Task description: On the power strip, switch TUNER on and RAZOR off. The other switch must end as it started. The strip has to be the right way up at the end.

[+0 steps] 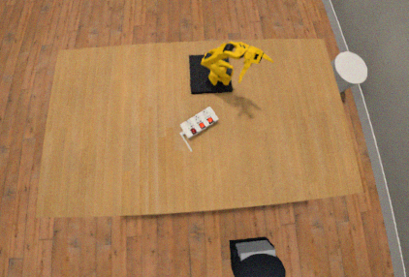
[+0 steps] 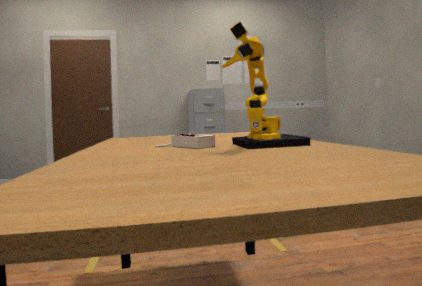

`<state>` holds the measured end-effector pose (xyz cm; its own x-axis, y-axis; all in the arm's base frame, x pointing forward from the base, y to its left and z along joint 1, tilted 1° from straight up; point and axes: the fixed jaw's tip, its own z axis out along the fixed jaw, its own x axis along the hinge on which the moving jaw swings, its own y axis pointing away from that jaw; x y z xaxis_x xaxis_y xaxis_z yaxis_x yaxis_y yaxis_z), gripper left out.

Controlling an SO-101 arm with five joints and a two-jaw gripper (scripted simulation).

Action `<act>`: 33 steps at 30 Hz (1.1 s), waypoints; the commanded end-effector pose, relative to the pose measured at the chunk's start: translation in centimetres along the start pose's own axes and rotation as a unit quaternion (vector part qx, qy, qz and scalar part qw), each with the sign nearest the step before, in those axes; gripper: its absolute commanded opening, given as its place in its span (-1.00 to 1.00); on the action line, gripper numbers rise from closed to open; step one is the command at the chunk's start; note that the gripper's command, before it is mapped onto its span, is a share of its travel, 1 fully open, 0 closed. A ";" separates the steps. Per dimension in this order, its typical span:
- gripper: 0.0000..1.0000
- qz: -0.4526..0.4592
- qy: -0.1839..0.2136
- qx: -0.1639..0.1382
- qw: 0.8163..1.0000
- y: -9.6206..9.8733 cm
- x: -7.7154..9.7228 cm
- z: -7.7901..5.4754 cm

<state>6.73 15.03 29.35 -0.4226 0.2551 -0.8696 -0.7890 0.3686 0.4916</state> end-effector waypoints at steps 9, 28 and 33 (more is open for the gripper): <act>1.00 0.000 0.000 0.000 1.000 0.0 0.0 0.0; -1.00 -0.008 0.000 0.003 1.000 -0.1 0.0 0.0; -1.00 -0.013 0.000 0.006 1.000 -0.2 0.0 0.1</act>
<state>6.74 15.02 29.34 -0.4149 0.2519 -0.8743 -0.7926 0.3718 0.4833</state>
